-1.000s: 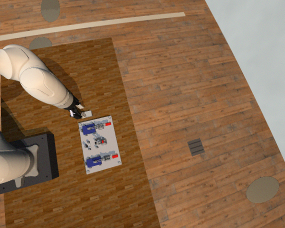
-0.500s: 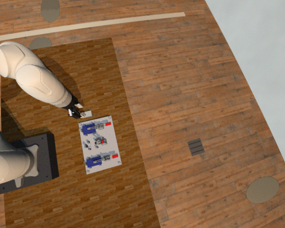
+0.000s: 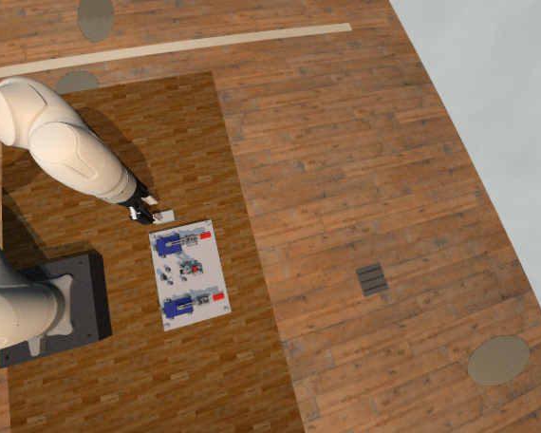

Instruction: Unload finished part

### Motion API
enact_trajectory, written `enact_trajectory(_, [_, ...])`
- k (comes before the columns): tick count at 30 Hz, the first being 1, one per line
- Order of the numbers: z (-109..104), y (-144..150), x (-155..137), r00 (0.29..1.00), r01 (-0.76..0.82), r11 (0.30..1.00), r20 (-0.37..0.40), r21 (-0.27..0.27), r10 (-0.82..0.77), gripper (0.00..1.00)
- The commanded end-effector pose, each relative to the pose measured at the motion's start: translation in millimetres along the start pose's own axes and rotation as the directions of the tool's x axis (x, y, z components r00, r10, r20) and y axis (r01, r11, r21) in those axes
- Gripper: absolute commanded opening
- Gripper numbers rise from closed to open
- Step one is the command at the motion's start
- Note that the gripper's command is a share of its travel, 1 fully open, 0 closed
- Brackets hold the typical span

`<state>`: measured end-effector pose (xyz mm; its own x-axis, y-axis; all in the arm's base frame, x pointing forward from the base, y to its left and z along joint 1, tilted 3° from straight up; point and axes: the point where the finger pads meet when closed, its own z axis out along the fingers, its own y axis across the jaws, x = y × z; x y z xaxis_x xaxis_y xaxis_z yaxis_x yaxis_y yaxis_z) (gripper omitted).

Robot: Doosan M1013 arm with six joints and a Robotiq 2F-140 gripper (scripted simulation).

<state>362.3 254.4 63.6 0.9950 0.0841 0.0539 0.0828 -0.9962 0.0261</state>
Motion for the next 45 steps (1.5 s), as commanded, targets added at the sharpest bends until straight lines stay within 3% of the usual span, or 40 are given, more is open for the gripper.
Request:
enact_trajectory(1, [-4.3,-3.8,2.6,1.000,0.002,1.000,-0.002,0.007,-0.002,0.40])
enact_trajectory(45, [-8.0,-6.9,4.7,1.000,0.003,1.000,-0.004,0.012,-0.003,0.40])
